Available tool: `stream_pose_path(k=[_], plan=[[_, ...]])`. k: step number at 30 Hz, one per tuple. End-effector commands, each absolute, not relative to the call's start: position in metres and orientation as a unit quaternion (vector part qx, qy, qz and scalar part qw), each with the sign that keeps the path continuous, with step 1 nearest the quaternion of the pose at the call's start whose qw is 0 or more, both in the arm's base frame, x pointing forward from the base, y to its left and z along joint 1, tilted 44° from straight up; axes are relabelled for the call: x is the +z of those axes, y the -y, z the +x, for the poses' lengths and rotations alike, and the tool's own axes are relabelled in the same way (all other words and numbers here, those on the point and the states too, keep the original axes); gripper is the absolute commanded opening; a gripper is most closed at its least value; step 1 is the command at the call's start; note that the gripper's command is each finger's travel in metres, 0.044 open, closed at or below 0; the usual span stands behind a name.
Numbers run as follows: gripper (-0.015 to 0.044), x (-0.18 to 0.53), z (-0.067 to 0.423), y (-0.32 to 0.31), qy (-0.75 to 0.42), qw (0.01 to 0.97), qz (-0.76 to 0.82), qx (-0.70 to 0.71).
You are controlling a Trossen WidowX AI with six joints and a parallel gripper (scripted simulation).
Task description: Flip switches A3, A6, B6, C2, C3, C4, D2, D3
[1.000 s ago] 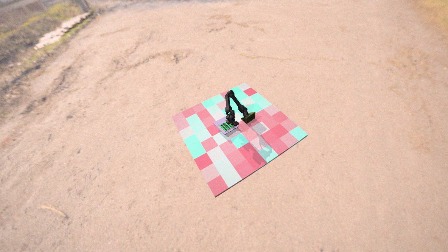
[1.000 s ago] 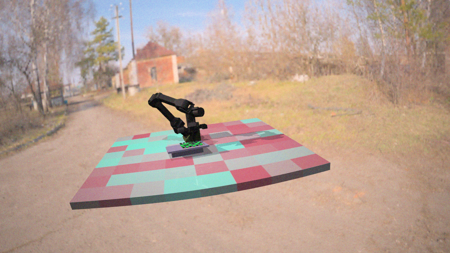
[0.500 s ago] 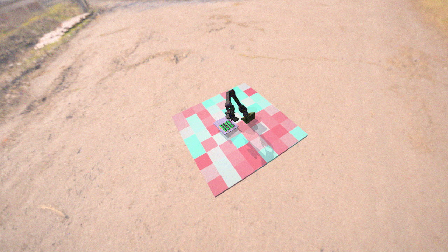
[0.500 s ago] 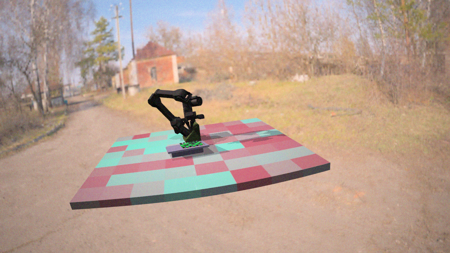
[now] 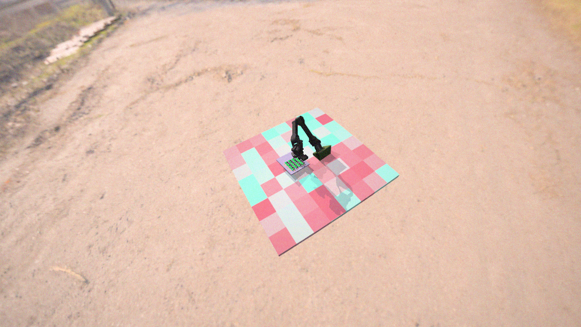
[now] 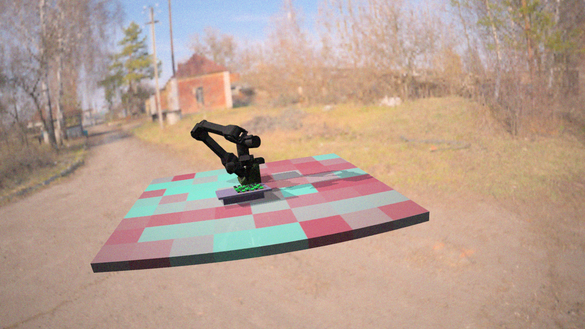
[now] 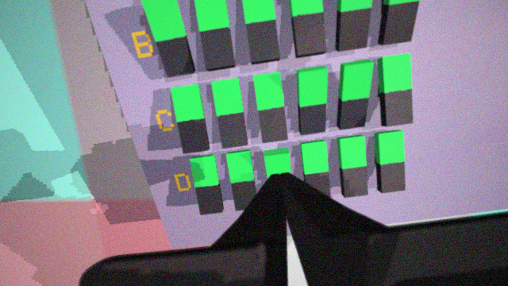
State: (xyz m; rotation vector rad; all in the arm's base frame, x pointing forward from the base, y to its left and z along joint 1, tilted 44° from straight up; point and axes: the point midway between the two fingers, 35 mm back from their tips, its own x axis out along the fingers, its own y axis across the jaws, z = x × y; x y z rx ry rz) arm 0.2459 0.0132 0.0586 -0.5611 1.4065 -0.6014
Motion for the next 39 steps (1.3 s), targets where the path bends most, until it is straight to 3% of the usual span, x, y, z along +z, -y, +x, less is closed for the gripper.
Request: stream_pose_path(k=[1, 39], plan=[[0.0000, 0.056, 0.245, -0.010, -0.628, 0.685, -0.254, -0.268], [0.0000, 0.046, 0.247, 0.000, -0.628, 0.685, -0.254, -0.268]])
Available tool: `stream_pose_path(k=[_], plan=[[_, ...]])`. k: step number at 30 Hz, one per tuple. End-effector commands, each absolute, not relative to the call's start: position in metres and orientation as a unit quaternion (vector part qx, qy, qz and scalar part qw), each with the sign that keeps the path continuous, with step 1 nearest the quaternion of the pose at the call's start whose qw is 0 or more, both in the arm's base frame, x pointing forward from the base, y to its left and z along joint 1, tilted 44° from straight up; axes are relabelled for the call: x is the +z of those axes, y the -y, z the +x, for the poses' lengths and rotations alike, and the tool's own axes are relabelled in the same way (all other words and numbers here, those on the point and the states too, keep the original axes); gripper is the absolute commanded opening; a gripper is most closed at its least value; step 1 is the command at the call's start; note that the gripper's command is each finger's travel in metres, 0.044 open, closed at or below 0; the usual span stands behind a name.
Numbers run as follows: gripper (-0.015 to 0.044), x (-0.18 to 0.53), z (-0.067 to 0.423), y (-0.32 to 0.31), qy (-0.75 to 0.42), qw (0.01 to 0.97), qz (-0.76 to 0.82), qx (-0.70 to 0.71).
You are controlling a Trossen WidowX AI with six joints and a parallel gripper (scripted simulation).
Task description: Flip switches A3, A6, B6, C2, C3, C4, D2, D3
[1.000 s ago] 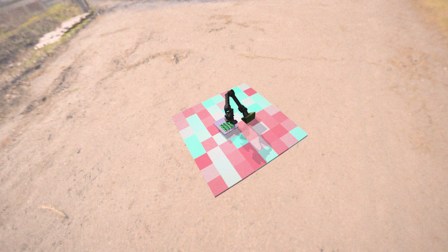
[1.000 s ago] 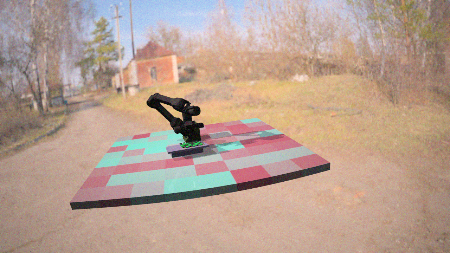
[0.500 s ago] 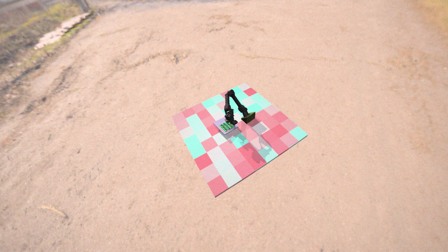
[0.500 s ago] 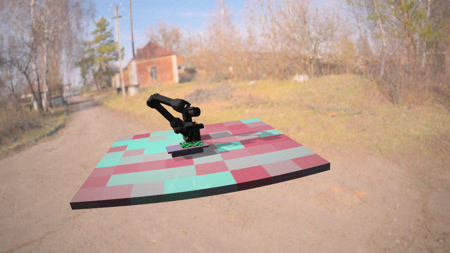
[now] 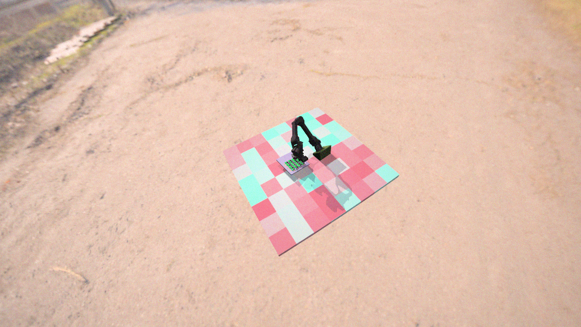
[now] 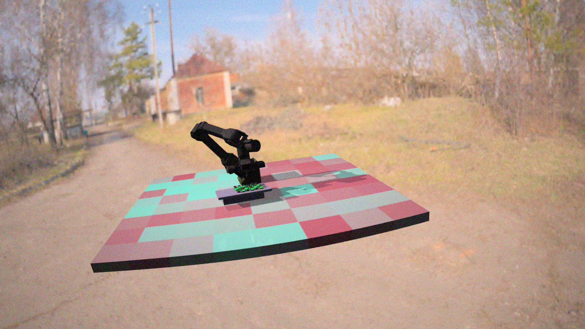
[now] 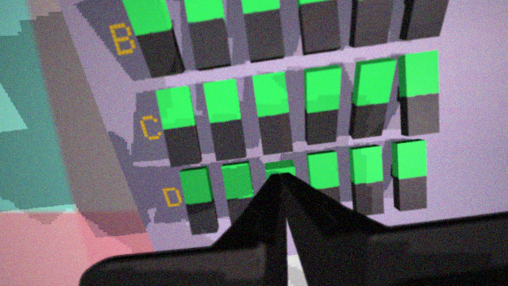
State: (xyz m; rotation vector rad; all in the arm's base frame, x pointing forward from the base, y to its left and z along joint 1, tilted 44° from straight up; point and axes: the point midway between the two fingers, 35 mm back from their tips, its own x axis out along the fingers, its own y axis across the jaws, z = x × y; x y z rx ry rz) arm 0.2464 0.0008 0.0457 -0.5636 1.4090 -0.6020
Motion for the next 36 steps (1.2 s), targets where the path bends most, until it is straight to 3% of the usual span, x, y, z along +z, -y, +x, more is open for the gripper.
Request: stream_pose_path(k=[1, 36], plan=[[0.0000, 0.0454, 0.2466, -0.0001, -0.628, 0.685, -0.254, -0.268], [0.0000, 0.0497, 0.2469, -0.0052, -0.627, 0.686, -0.252, -0.268]])
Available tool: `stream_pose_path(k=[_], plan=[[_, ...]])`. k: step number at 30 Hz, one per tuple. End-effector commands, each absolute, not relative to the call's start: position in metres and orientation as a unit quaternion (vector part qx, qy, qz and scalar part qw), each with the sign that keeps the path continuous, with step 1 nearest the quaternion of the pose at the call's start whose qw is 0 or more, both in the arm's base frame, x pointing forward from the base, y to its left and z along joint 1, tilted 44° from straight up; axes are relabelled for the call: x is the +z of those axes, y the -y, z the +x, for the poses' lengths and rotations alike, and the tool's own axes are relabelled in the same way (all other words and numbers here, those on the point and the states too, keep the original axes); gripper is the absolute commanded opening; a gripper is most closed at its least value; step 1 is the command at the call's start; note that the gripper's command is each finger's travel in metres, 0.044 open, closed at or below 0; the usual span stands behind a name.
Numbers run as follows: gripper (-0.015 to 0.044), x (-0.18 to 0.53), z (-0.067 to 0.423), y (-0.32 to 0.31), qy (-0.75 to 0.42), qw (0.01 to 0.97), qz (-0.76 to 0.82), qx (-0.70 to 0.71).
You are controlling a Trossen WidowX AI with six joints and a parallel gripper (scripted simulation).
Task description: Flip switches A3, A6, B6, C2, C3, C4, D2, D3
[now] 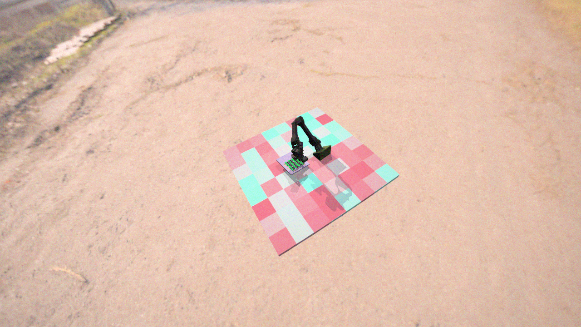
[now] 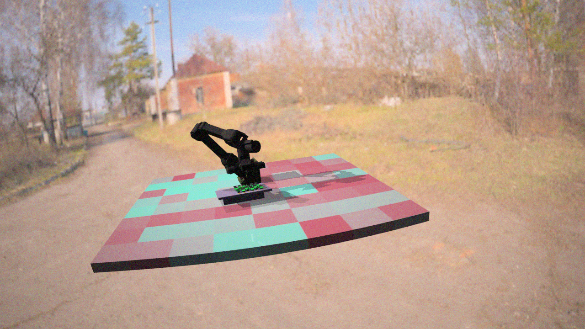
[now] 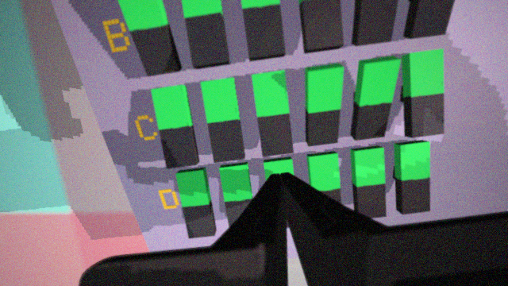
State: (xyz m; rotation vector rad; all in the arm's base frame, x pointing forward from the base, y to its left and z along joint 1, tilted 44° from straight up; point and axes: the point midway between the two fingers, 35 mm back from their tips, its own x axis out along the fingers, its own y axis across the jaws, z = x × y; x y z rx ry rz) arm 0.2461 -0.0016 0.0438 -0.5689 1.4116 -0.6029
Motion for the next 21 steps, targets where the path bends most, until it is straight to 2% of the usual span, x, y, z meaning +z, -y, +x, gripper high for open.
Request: stream_pose_path(k=[1, 4, 8, 14, 21], plan=[[0.0000, 0.059, 0.246, -0.015, -0.626, 0.688, -0.253, -0.266], [0.0000, 0.087, 0.241, -0.040, -0.621, 0.692, -0.257, -0.264], [0.0000, 0.089, 0.242, -0.042, -0.620, 0.692, -0.257, -0.264], [0.0000, 0.106, 0.288, -0.040, -0.620, 0.693, -0.257, -0.264], [0.0000, 0.106, 0.289, -0.040, -0.619, 0.693, -0.257, -0.265]])
